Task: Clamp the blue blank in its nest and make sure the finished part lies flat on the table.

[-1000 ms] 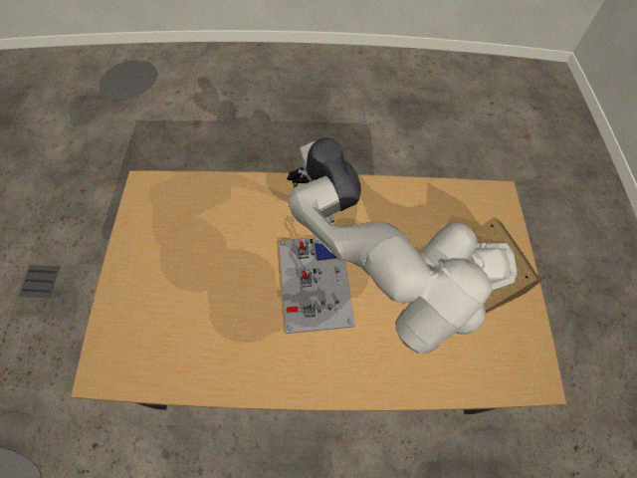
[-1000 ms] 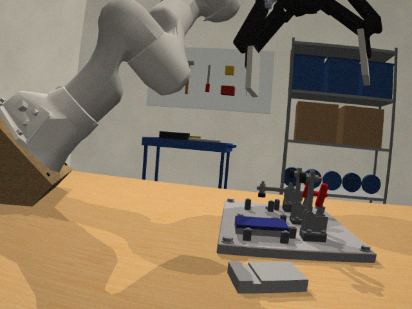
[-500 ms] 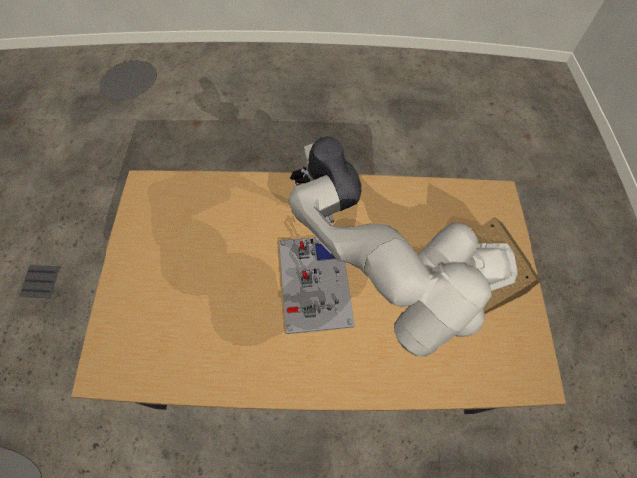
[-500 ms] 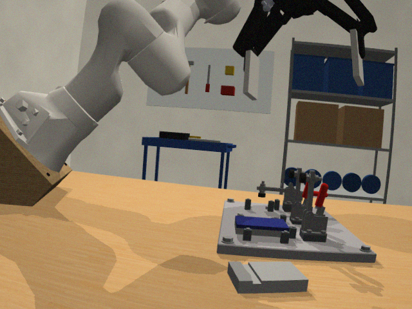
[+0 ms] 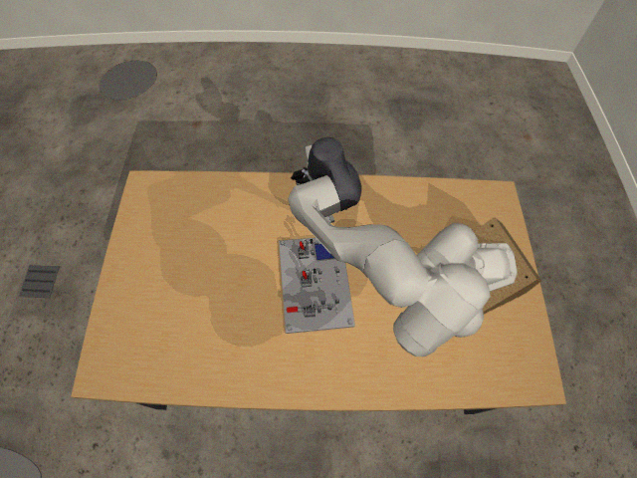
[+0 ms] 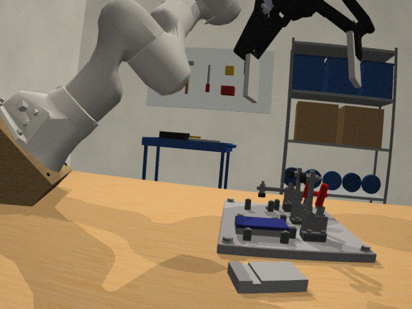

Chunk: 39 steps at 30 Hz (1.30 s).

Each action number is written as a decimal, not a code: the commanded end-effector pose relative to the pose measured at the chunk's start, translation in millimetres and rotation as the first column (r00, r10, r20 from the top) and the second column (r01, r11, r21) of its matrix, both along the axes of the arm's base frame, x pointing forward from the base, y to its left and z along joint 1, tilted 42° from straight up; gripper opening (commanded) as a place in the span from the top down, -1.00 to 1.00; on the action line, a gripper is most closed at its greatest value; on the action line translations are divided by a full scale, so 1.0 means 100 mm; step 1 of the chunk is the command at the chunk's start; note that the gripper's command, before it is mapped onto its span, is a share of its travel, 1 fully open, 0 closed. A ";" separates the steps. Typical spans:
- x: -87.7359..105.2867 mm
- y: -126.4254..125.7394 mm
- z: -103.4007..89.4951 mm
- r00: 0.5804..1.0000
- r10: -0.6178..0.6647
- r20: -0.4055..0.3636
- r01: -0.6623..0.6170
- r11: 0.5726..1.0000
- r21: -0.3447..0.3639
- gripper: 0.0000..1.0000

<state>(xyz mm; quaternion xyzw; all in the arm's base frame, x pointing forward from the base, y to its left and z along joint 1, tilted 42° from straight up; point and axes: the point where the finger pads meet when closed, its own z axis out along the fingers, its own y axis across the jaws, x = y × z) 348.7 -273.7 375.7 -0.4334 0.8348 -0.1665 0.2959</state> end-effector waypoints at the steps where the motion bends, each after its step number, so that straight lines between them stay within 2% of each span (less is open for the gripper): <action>1: 0.00 0.01 0.00 1.000 -0.012 0.003 0.012 1.000 0.014 -1.00; 7: 0.00 0.01 0.00 1.000 -0.012 0.003 0.012 1.000 0.014 -1.00; 8: -0.03 0.16 -0.04 0.995 -0.103 -0.013 0.104 0.983 0.151 -1.00; 29: -0.03 0.16 -0.04 0.995 -0.103 -0.013 0.104 0.983 0.151 -1.00; 30: -0.06 0.31 -0.07 0.981 -0.187 -0.045 0.192 0.941 0.277 -1.00; 39: -0.06 0.31 -0.07 0.981 -0.187 -0.045 0.192 0.941 0.277 -1.00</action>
